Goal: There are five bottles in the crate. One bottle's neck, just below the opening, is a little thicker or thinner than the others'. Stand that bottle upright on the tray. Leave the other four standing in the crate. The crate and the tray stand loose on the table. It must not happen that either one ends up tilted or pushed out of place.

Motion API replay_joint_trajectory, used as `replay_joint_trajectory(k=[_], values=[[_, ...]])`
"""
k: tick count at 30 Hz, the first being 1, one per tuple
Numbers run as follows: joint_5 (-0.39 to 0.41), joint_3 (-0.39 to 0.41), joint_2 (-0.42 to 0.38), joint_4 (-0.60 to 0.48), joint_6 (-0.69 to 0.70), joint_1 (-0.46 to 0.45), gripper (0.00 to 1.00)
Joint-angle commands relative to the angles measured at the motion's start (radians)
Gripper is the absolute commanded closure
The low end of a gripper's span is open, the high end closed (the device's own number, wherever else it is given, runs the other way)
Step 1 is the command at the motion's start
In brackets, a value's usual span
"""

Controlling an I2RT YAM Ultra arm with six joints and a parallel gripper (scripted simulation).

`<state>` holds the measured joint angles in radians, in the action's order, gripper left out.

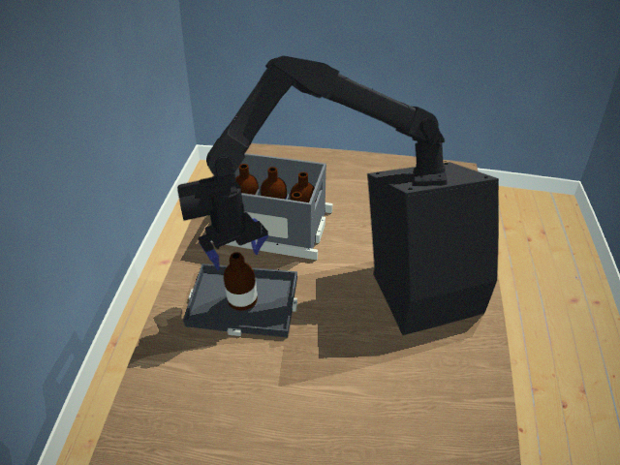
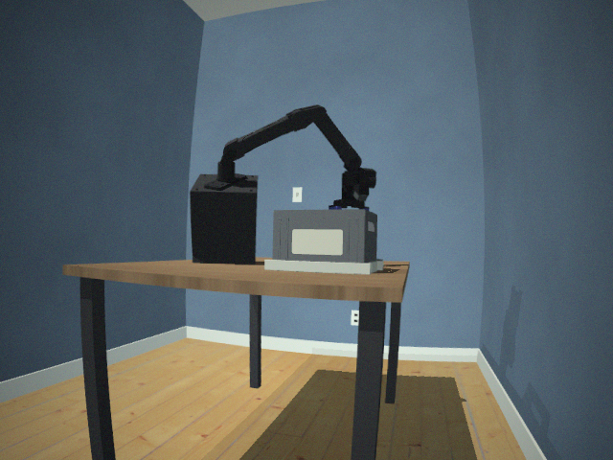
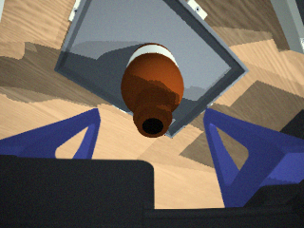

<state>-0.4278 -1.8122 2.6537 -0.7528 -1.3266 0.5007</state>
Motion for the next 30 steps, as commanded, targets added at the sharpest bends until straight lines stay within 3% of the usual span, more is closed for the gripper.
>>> replay_joint_trajectory(k=[1,30], values=[[-0.008,-0.001,-0.023,0.005,0.006,0.015,0.00],[-0.007,-0.005,-0.038,-0.022,-0.007,0.021,0.00]])
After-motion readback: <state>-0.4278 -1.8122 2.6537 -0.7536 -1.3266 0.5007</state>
